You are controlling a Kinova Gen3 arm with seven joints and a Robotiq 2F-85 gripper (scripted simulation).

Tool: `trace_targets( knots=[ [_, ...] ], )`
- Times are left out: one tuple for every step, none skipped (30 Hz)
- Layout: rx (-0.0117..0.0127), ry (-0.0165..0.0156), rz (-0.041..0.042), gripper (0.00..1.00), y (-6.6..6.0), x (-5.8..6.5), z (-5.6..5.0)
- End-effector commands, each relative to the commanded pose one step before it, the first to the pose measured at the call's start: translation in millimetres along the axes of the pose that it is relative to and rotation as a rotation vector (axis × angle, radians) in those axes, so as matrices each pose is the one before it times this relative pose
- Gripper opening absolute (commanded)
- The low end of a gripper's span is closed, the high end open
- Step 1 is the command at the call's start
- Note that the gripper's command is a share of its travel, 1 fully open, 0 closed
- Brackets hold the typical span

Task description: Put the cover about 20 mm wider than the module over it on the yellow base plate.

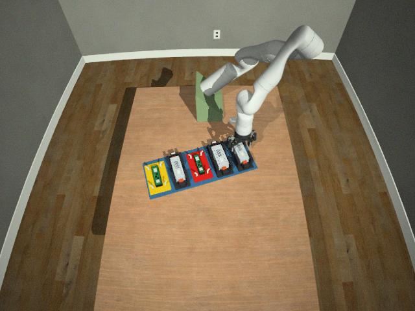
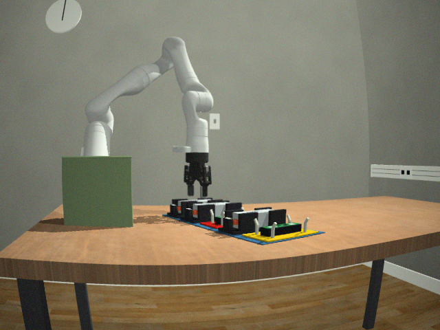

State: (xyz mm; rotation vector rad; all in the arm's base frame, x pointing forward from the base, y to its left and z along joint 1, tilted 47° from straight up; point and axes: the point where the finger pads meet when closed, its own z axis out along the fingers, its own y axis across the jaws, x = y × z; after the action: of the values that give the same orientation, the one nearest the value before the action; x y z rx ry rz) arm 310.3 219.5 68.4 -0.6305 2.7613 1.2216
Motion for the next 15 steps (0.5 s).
trace_targets(
  knots=[
    [-0.00086, 0.00189, -0.00050, 1.00, -0.07, -1.43, -26.36],
    [0.00000, 0.00000, 0.00000, 1.00, 0.00, 0.00, 0.00],
    [0.00000, 0.00000, 0.00000, 1.00, 0.00, 0.00, 0.00],
    [0.00000, 0.00000, 0.00000, 1.00, 0.00, 0.00, 0.00],
    [0.00000, 0.00000, 0.00000, 1.00, 0.00, 0.00, 0.00],
    [0.00000, 0.00000, 0.00000, 1.00, 0.00, 0.00, 0.00],
    [0.00000, 0.00000, 0.00000, 1.00, 0.00, 0.00, 0.00],
    [0.00000, 0.00000, 0.00000, 1.00, 0.00, 0.00, 0.00],
    [0.00025, -0.00044, 0.00003, 1.00, -0.05, 0.13, -5.05],
    [-0.00003, 0.00005, 0.00000, 1.00, 0.00, -0.03, -5.46],
    [-0.00003, 0.00005, 0.00000, 1.00, 0.00, -0.03, -5.46],
    [-0.00003, 0.00005, 0.00000, 1.00, 0.00, -0.03, -5.46],
    [-0.00003, 0.00005, 0.00000, 1.00, 0.00, -0.03, -5.46],
    [-0.00003, 0.00005, 0.00000, 1.00, 0.00, -0.03, -5.46],
    [-0.00003, 0.00005, 0.00000, 1.00, 0.00, -0.03, -5.46]
  ],
)
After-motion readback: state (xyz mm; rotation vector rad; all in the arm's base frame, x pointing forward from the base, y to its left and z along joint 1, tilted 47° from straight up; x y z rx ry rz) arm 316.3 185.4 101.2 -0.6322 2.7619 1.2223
